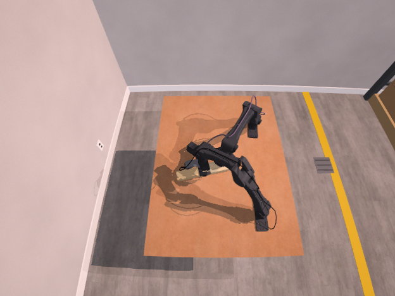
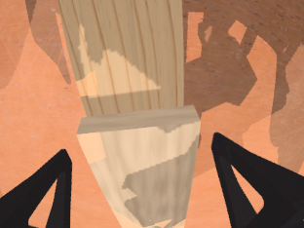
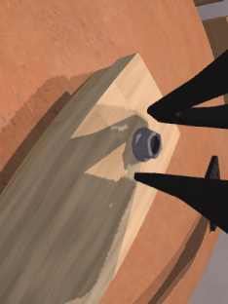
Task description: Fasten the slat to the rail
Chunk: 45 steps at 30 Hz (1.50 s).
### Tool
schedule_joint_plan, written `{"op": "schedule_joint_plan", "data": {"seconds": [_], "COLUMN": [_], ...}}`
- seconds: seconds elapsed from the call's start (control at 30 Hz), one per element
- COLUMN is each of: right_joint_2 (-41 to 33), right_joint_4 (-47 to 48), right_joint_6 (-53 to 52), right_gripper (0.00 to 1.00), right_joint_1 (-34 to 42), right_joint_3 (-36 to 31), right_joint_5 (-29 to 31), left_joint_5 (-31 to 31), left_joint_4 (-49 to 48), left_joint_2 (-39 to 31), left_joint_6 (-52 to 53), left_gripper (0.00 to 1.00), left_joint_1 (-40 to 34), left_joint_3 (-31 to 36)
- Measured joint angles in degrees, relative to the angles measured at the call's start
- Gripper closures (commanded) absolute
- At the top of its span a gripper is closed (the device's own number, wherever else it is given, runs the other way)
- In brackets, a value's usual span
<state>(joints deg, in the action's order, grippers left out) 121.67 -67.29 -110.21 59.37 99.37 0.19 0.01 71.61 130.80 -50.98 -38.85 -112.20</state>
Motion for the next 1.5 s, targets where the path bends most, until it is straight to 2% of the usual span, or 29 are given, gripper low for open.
{"op": "schedule_joint_plan", "data": {"seconds": [0.6,0.63,0.7,0.73,0.77,1.5], "right_joint_2": [0.0,0.0,0.0,0.0,0.0,0.0], "right_joint_4": [0.0,0.0,0.0,0.0,0.0,0.0], "right_joint_6": [0.0,0.0,0.0,0.0,0.0,0.0], "right_gripper": [0.66,0.66,0.66,0.66,0.66,0.66], "right_joint_1": [0.0,0.0,0.0,0.0,0.0,0.0], "right_joint_3": [0.0,0.0,0.0,0.0,0.0,0.0], "right_joint_5": [0.0,0.0,0.0,0.0,0.0,0.0], "left_joint_5": [0.0,0.0,0.0,0.0,0.0,0.0], "left_joint_4": [-2.3,-2.5,-2.5,-2.5,-2.5,-2.5], "left_joint_2": [0.0,0.0,0.0,0.0,0.0,0.0], "left_joint_6": [0.0,0.0,0.0,0.0,0.0,0.0], "left_gripper": [0.0,0.11,0.11,0.23,0.28,0.28], "left_joint_1": [0.0,0.0,0.0,0.0,0.0,0.0], "left_joint_3": [2.2,2.3,2.4,2.4,2.4,2.4]}}
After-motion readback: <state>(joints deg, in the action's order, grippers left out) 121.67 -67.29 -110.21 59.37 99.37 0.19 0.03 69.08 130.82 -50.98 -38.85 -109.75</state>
